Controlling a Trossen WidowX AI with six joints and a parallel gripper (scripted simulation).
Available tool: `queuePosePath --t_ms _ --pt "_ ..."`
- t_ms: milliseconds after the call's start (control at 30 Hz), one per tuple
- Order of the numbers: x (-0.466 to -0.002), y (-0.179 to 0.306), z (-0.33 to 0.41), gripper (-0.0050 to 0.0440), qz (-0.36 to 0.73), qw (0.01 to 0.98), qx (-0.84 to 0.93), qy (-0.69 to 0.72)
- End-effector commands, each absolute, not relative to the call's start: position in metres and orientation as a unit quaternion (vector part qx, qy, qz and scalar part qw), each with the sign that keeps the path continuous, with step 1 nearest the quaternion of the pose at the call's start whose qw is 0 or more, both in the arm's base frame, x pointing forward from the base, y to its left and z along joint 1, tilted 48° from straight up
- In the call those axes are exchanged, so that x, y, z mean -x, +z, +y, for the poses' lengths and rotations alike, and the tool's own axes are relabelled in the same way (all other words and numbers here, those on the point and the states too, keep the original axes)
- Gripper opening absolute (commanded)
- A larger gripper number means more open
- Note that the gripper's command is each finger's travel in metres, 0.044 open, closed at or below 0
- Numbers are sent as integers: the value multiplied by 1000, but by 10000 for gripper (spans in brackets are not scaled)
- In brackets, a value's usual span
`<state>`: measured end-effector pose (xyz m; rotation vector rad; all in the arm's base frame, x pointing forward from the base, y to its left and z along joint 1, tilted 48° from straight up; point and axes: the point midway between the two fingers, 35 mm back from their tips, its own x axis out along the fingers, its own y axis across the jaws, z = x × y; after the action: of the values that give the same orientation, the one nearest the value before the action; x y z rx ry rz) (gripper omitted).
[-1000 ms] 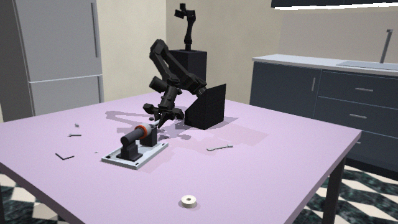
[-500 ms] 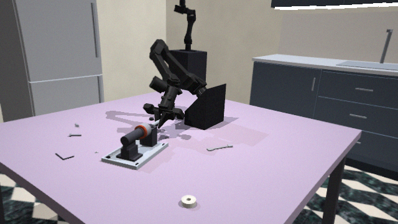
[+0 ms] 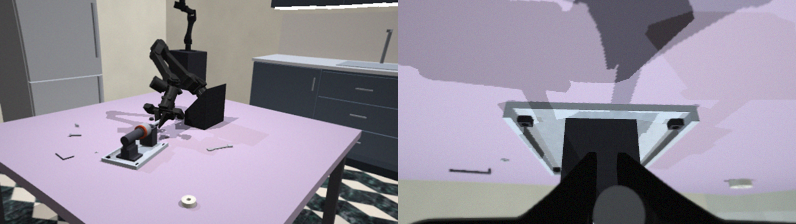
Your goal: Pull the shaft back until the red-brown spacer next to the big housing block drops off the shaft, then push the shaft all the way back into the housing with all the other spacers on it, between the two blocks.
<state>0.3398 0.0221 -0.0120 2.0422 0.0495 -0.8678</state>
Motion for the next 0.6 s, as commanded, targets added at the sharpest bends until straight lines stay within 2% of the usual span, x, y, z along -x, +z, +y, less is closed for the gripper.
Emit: queuePosePath --t_ms 0,567 --pt "-341 -6 23 -50 20 445 -828 -342" --pt "-339 -6 23 -50 20 445 -828 -342"
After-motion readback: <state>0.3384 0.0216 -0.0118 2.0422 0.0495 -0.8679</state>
